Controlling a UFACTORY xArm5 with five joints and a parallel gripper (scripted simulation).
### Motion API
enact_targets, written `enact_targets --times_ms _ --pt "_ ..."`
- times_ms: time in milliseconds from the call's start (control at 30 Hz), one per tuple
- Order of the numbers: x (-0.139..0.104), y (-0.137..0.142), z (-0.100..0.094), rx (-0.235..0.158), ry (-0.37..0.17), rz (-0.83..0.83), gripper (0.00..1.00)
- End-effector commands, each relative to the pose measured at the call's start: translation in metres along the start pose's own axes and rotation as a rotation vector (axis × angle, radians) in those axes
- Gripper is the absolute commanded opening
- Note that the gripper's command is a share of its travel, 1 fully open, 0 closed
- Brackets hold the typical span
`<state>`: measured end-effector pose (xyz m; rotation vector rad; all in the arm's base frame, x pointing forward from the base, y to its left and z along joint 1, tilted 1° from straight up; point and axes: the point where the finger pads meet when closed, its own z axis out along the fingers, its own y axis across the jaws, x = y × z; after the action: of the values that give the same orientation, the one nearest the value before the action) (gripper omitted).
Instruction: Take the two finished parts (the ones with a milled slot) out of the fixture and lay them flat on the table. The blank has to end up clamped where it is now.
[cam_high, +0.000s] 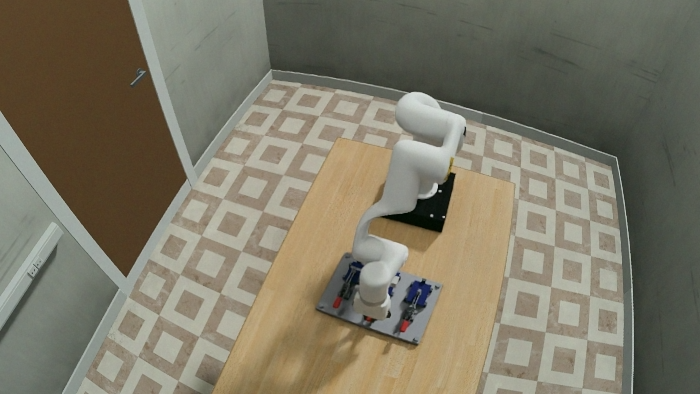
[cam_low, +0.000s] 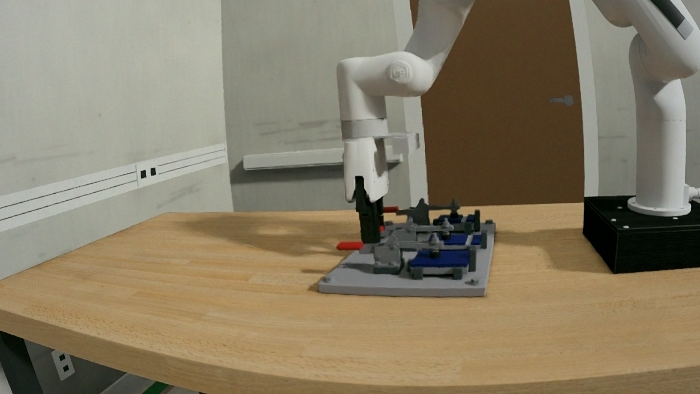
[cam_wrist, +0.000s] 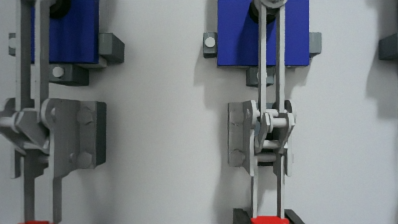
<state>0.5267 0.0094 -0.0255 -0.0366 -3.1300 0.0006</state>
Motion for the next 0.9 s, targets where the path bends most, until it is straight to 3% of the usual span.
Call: enact_targets --times_ms 0,867 --pt "-0.0019 0.0002 -0.0024 0.000 -0.005 0.000 0.00" --pt "0.0009 0.0001 -0.0092 0.000 -0.005 0.000 0.00"
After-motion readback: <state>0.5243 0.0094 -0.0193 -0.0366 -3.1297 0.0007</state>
